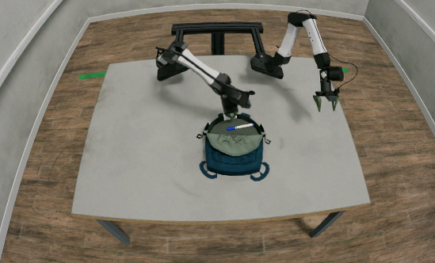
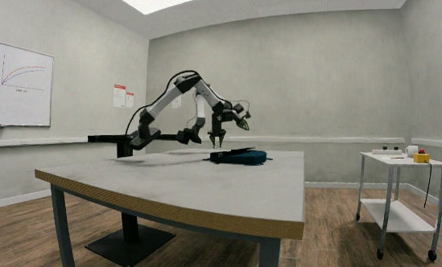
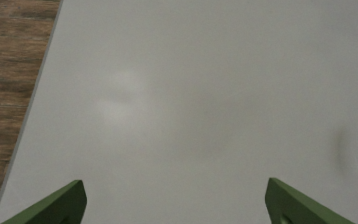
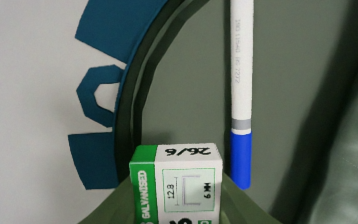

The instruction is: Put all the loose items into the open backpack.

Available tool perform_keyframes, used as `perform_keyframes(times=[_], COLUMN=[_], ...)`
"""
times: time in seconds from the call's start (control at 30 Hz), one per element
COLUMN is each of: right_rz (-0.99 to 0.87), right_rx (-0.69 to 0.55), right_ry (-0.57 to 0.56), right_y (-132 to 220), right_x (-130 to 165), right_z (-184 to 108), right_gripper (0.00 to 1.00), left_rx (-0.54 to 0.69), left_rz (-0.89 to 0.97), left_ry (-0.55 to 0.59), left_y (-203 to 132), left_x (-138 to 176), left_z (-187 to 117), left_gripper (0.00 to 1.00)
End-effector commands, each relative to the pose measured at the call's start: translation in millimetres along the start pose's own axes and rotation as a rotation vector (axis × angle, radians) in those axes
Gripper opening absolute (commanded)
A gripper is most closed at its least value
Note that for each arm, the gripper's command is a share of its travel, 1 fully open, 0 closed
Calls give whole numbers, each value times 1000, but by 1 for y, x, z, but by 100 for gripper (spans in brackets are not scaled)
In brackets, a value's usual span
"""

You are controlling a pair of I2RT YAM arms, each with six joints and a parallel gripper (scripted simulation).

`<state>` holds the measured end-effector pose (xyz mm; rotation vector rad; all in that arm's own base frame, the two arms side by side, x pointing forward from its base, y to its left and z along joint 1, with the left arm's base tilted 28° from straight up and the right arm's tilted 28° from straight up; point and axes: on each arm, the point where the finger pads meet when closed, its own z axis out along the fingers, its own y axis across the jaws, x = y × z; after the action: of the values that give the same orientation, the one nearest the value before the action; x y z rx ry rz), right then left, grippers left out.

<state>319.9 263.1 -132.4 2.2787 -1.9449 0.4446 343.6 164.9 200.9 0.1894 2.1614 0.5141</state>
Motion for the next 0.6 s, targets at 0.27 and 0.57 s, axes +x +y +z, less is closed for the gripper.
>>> perform_keyframes(times=[0.27,0.57], right_rz=[1,7], right_rx=[6,21], right_ry=[0,-12], right_y=[-7,-13], right_x=[1,2], right_z=[13,26], right_gripper=[29,29], left_rx=[-3,-3], left_rz=[2,2], left_ry=[-11,-11], left_y=[1,1], left_x=[-4,-4], left_z=[-2,-2], left_gripper=[90,90])
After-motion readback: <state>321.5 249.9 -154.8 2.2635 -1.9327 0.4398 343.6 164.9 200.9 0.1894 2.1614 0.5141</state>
